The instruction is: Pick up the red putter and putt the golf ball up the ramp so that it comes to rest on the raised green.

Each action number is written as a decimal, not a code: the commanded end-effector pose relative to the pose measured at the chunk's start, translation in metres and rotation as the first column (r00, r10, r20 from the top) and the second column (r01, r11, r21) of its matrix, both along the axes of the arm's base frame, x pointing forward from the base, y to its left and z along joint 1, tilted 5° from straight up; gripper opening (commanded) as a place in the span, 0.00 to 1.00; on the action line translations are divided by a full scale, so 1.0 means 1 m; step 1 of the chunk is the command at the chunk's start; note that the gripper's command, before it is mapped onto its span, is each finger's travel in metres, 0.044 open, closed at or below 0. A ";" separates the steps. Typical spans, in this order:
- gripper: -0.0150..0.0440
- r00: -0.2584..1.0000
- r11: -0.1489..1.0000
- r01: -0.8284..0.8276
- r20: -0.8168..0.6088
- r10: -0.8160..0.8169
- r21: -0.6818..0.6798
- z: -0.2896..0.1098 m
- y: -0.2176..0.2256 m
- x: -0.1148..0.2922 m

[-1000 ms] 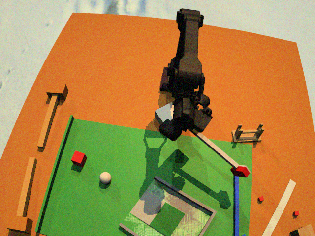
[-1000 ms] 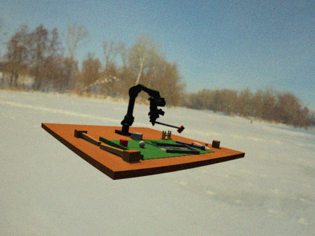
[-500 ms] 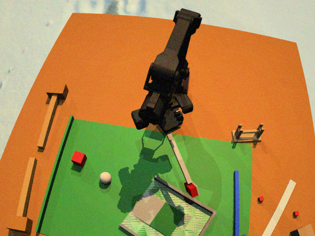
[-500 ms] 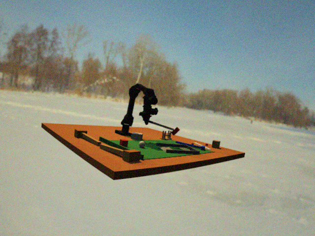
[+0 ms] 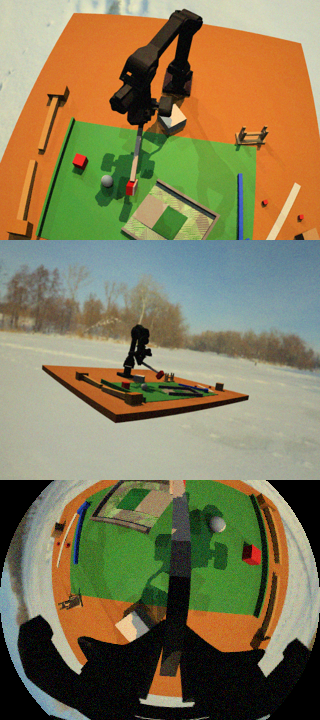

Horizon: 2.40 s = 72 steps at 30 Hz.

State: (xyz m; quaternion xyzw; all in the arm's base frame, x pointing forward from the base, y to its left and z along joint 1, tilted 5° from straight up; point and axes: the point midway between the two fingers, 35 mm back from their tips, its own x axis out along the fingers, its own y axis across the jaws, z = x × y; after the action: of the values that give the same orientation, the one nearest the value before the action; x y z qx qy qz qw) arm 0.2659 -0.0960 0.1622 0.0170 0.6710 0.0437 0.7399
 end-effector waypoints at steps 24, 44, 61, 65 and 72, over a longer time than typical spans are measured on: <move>0.25 0.901 0.904 0.428 -0.072 -0.428 -0.021 -0.023 -0.061 -0.029; 0.25 0.901 0.904 0.428 -0.072 -0.428 -0.021 -0.056 -0.059 -0.028; 0.25 0.903 0.905 0.424 -0.071 -0.424 -0.016 -0.066 -0.057 -0.027; 0.25 0.903 0.905 0.424 -0.071 -0.424 -0.016 -0.066 -0.058 -0.027; 0.25 0.901 0.904 0.428 -0.072 -0.428 -0.022 -0.071 -0.077 -0.035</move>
State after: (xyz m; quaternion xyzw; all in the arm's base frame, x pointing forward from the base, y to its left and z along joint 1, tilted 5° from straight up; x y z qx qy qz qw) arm 0.2341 -0.1624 0.0936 0.1655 0.6788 -0.1195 0.7054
